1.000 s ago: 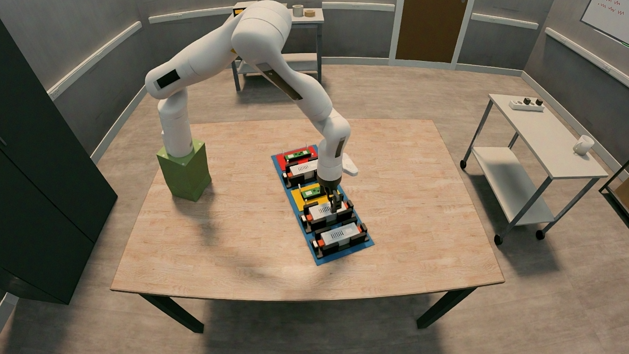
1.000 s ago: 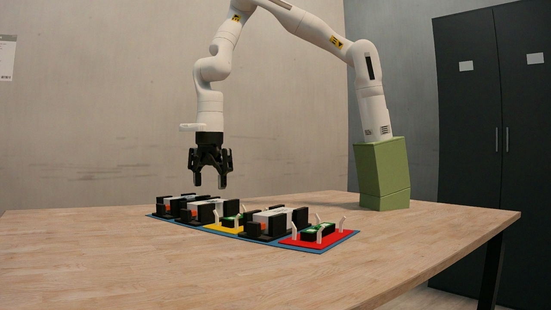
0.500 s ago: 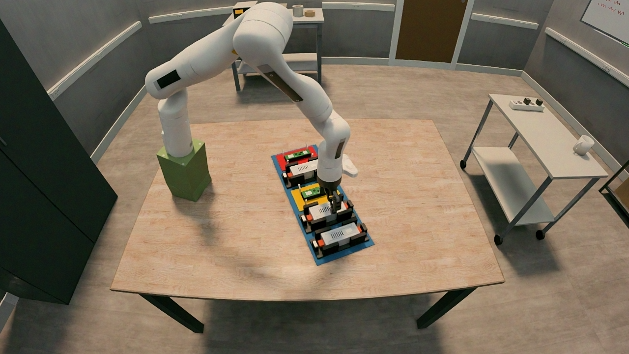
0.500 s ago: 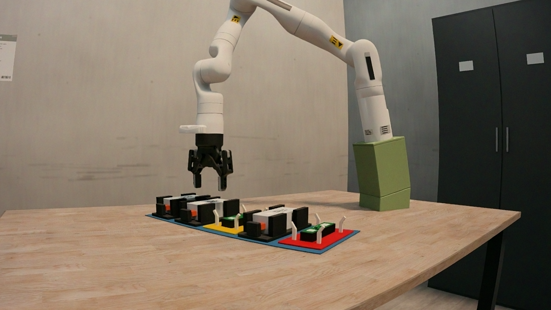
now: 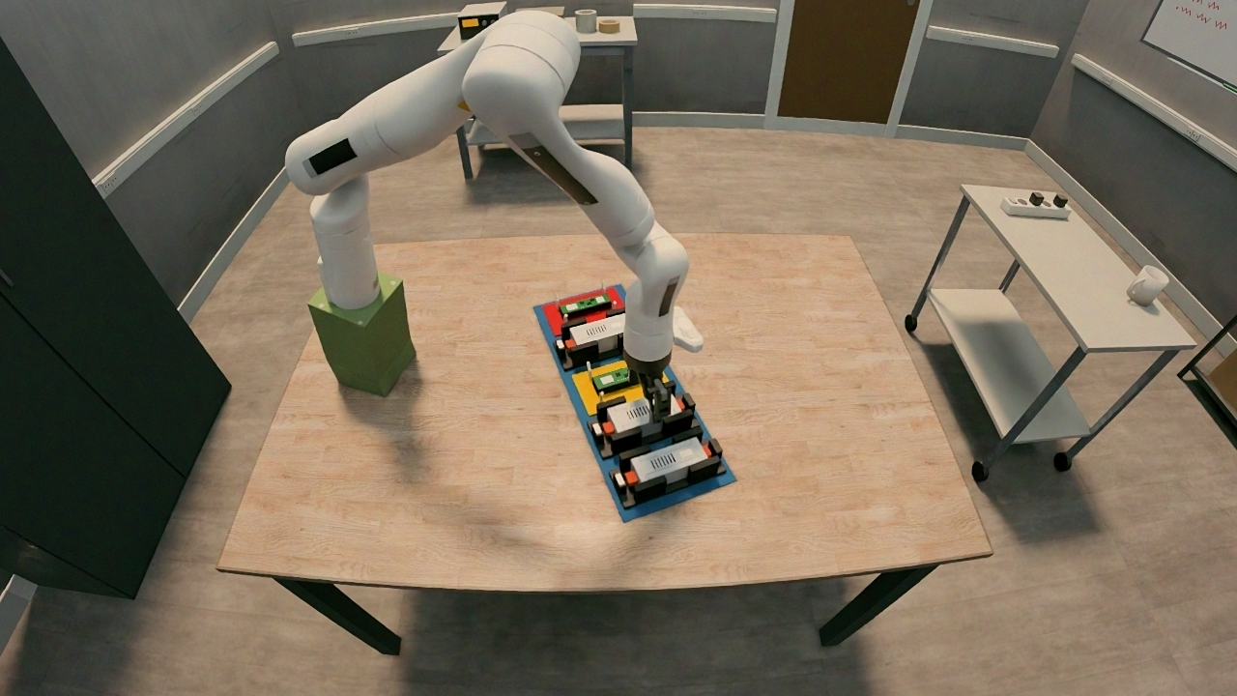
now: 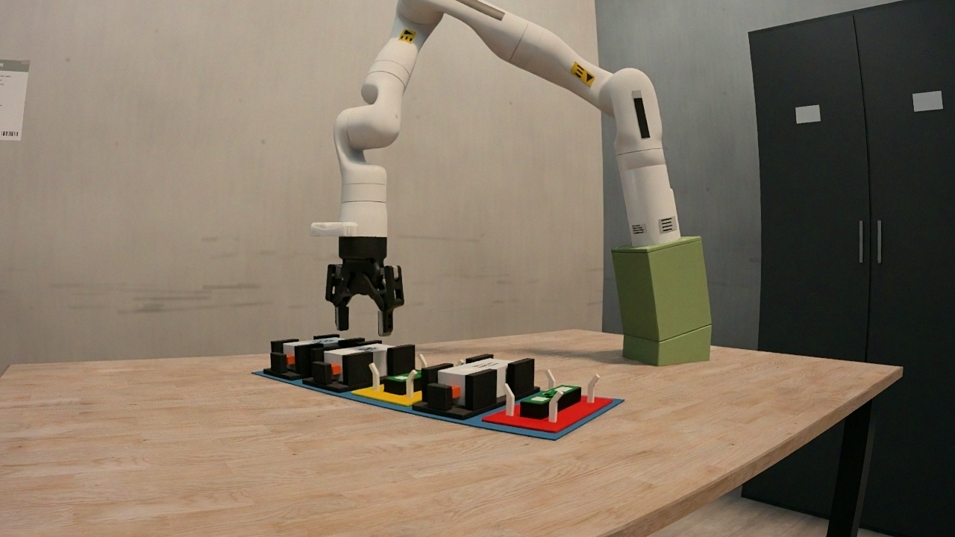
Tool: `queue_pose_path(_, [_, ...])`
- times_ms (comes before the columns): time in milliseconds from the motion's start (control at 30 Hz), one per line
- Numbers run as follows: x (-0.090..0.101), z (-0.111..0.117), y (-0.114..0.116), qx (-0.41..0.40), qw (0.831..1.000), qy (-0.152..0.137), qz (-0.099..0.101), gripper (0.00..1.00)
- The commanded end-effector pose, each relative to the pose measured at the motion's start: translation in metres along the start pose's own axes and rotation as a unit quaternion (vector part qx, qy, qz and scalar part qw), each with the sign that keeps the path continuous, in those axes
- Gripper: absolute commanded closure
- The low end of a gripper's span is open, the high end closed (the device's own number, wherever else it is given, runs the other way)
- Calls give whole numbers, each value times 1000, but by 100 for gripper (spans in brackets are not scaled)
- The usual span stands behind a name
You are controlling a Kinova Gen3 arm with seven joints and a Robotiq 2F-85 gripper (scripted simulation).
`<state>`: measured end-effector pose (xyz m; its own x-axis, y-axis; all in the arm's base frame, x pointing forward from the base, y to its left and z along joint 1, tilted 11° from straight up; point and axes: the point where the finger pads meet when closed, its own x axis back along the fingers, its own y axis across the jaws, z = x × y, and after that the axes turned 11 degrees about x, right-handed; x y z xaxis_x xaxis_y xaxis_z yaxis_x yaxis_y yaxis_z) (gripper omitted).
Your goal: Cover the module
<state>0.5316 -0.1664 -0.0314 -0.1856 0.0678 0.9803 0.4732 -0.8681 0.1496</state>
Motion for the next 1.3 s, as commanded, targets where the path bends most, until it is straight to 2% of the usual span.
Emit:
queue_pose_path(0, [-2, 1, 1, 0, 1000, 1, -1, 0])
queue_pose_path(1267, [-26, 1, 1, 0, 1000, 1, -1, 0])
